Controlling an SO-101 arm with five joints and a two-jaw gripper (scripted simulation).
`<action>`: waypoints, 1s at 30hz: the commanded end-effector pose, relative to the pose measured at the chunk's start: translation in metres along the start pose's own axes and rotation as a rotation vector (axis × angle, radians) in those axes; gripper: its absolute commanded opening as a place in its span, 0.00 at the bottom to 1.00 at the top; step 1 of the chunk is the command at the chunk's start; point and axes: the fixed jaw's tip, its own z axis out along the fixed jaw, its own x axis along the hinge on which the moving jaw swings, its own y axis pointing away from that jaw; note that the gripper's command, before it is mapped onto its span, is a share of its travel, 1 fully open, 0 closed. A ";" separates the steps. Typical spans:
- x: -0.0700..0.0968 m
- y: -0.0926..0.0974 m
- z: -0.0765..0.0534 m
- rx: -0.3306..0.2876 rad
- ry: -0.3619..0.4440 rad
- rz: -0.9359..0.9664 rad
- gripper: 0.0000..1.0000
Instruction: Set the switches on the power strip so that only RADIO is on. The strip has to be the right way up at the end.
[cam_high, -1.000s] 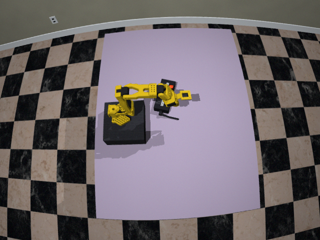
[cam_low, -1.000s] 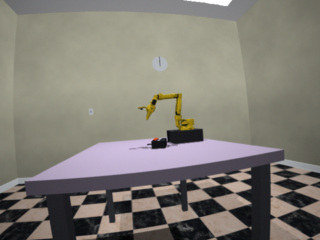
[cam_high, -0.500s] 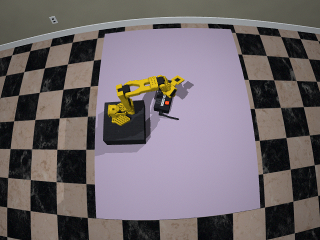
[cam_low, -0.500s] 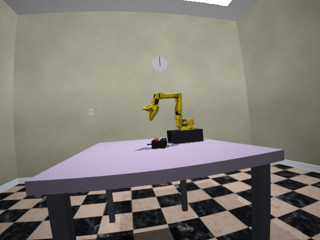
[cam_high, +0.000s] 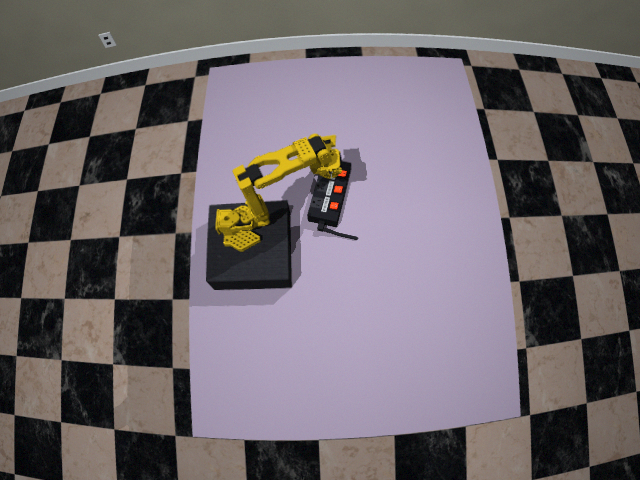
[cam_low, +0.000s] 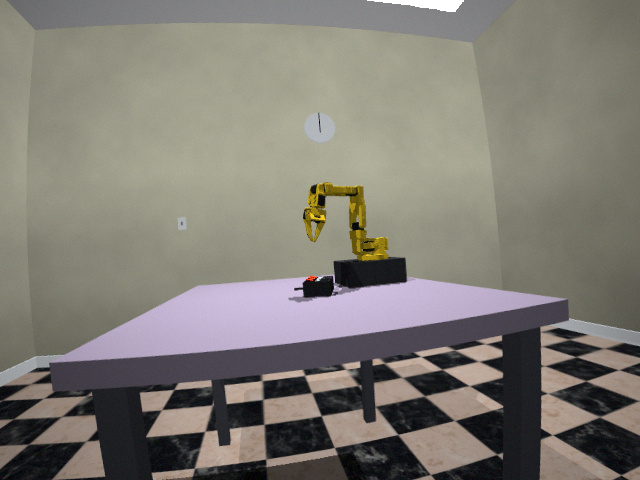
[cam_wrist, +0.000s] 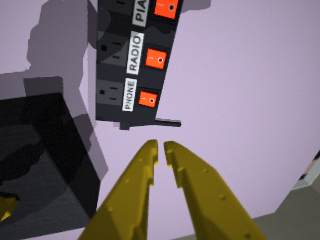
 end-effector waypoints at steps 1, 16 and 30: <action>-0.010 0.009 0.000 -0.054 0.004 -0.223 0.00; -0.031 0.036 -0.004 -0.164 -0.016 -0.838 0.00; -0.041 0.052 -0.006 -0.229 -0.043 -1.202 0.00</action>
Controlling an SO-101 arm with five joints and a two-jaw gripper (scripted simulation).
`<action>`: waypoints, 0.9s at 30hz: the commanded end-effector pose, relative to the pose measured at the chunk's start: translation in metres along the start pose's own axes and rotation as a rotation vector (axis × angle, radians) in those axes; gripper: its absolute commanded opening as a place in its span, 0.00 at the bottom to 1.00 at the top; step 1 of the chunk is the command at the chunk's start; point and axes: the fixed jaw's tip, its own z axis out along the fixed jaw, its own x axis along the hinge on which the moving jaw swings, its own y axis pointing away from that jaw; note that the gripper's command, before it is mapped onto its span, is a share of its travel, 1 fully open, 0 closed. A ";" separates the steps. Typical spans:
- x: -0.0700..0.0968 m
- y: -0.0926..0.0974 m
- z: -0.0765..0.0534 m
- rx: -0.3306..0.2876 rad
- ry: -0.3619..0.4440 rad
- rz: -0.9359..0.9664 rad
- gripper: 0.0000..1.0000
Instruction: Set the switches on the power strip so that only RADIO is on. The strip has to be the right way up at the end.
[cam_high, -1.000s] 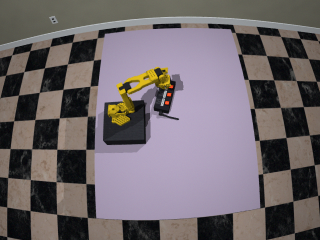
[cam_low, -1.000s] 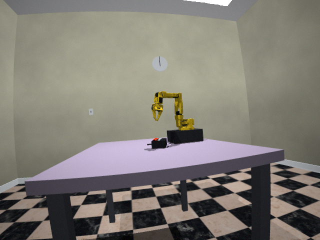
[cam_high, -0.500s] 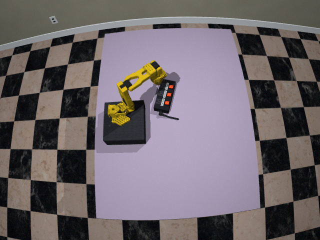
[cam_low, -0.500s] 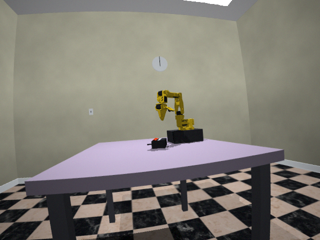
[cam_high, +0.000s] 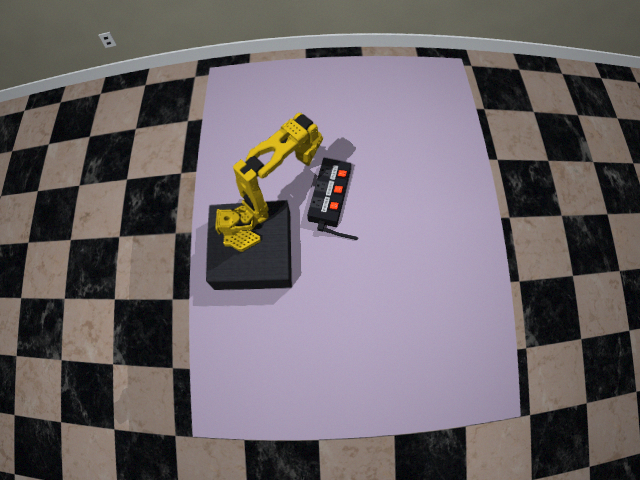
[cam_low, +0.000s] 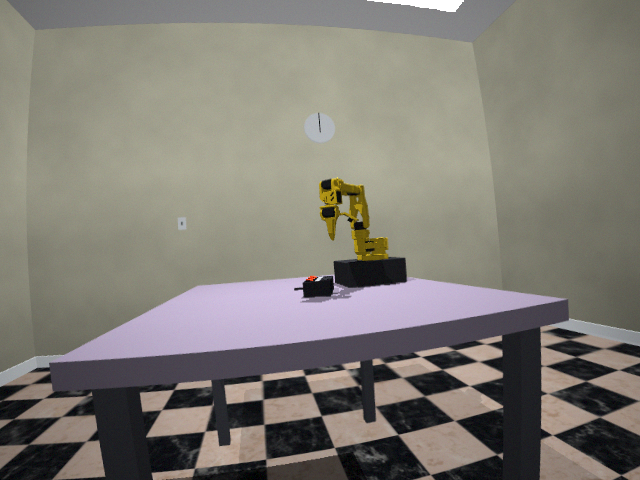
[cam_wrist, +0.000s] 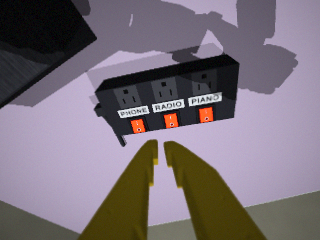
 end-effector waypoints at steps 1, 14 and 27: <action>-0.006 -0.001 0.001 -0.024 -0.013 -0.095 0.00; -0.012 -0.001 0.000 -0.044 -0.024 -0.230 0.00; -0.013 -0.001 0.000 -0.047 -0.026 -0.250 0.00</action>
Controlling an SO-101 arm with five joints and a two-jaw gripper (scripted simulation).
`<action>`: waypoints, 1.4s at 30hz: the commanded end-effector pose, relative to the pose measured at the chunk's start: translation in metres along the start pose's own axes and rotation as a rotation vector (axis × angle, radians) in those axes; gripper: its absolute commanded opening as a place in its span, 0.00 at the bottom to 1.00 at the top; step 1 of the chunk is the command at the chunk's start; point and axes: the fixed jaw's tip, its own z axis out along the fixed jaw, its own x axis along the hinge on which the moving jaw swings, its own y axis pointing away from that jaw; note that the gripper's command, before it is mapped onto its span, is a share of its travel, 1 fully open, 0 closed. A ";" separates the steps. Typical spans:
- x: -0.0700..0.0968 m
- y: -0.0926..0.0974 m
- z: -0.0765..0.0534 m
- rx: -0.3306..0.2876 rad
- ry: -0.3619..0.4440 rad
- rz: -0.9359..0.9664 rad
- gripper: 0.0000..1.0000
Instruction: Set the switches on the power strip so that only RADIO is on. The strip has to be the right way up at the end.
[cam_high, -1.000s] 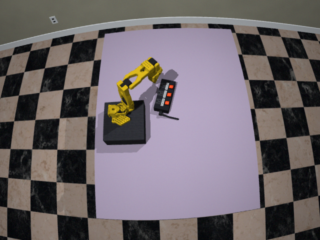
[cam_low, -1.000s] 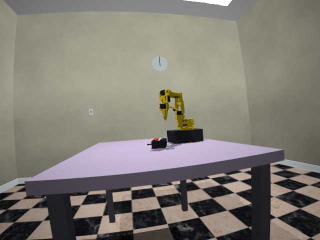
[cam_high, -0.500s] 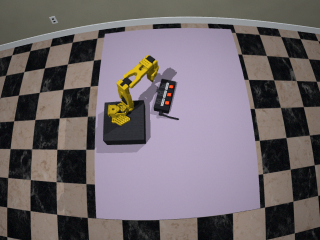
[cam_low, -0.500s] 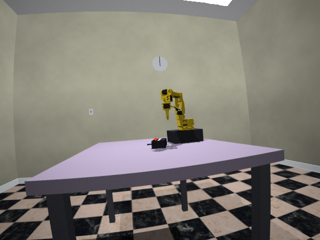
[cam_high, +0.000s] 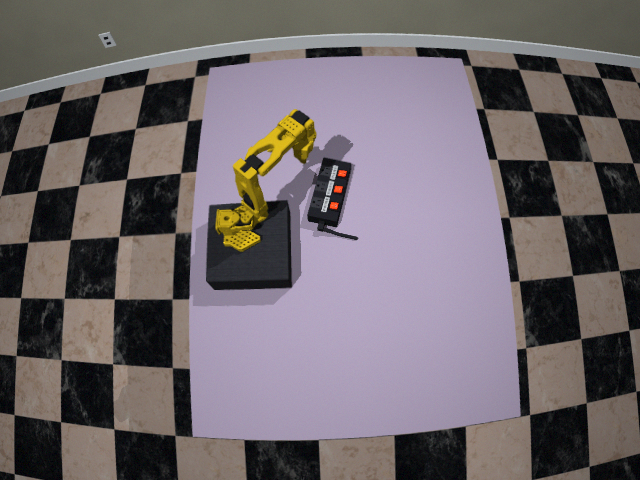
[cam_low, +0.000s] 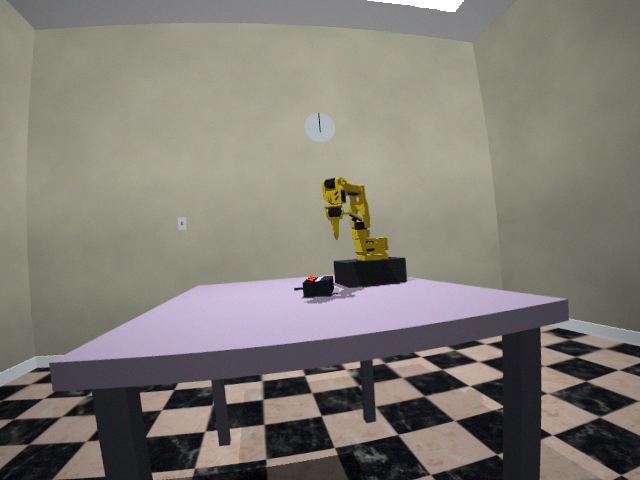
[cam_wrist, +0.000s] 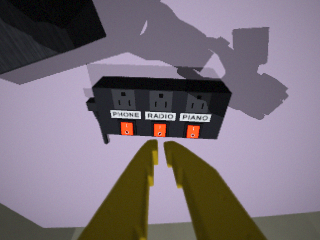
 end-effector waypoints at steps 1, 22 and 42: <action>-0.001 -0.001 0.001 -0.009 -0.007 -0.015 0.00; 0.034 -0.005 0.038 -0.096 -0.090 -0.054 0.00; 0.040 -0.004 0.047 -0.110 -0.110 -0.061 0.00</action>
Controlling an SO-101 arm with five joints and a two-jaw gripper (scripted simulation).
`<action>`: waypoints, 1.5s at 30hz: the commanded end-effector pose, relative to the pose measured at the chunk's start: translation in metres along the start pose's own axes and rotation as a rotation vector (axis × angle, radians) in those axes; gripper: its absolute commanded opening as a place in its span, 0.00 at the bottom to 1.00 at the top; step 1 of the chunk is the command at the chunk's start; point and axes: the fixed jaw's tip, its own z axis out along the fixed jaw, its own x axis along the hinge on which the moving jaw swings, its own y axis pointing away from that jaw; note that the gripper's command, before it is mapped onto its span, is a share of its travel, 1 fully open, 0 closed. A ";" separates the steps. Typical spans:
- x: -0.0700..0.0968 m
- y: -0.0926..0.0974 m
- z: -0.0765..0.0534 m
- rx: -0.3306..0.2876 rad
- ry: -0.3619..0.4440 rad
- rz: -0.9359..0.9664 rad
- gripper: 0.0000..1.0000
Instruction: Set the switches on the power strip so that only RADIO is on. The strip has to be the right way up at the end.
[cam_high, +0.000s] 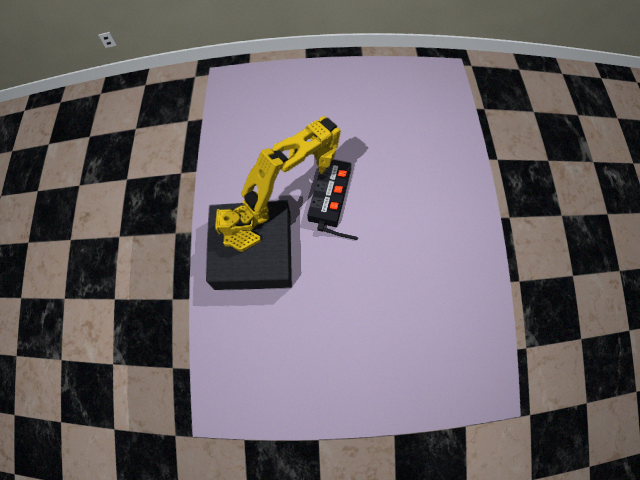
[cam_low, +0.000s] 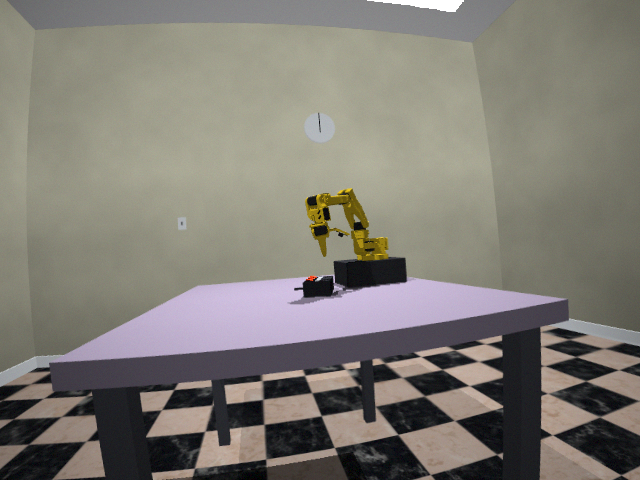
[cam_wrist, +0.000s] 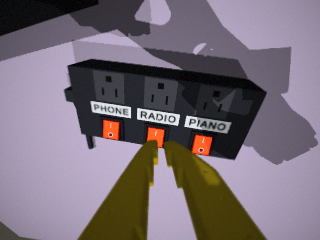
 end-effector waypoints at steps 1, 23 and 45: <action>0.001 0.002 0.001 -0.007 -0.011 0.000 0.00; 0.010 0.002 0.013 -0.020 -0.033 -0.031 0.00; 0.018 0.004 0.025 -0.031 -0.057 -0.063 0.00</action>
